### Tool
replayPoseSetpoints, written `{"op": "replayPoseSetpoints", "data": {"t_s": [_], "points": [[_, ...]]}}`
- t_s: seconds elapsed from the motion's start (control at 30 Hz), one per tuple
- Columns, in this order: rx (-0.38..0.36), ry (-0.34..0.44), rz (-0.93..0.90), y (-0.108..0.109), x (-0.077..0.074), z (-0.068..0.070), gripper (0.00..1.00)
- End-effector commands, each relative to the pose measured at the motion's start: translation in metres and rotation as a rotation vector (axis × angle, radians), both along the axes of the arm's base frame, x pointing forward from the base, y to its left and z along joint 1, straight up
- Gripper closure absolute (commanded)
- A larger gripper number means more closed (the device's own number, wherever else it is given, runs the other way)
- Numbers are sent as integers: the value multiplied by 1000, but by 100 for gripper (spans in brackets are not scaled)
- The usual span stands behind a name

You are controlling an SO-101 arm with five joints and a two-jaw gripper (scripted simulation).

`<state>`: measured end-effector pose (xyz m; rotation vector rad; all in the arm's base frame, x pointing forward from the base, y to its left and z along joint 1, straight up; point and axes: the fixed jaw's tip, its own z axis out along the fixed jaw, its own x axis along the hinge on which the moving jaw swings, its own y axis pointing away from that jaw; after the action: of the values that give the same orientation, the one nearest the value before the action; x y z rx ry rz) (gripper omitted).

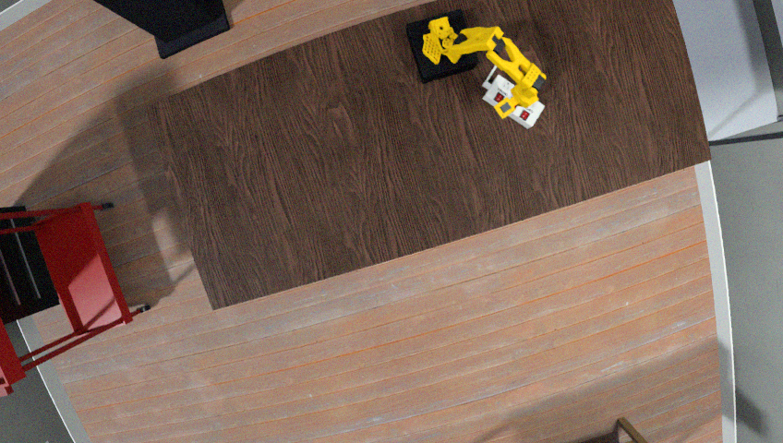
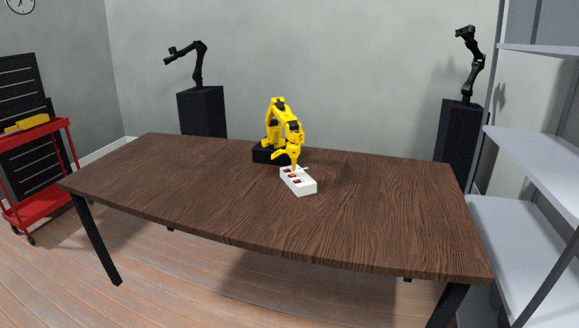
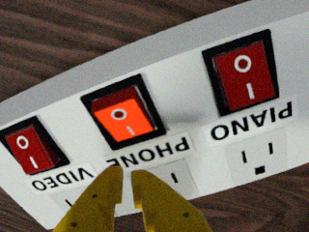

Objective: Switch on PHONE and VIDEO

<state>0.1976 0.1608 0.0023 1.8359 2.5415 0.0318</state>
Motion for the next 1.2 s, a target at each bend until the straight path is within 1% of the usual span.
{"op": "replayPoseSetpoints", "data": {"t_s": [0.0,0.27,0.33,0.5,0.63,1.17], "points": [[0,2,14,3,0,-2,100],[46,-54,14,15,15,-2,100],[46,-54,14,15,15,-2,100],[78,-93,14,24,25,-2,100],[95,-113,15,28,29,-2,100],[102,-121,15,30,31,-2,100]]}}
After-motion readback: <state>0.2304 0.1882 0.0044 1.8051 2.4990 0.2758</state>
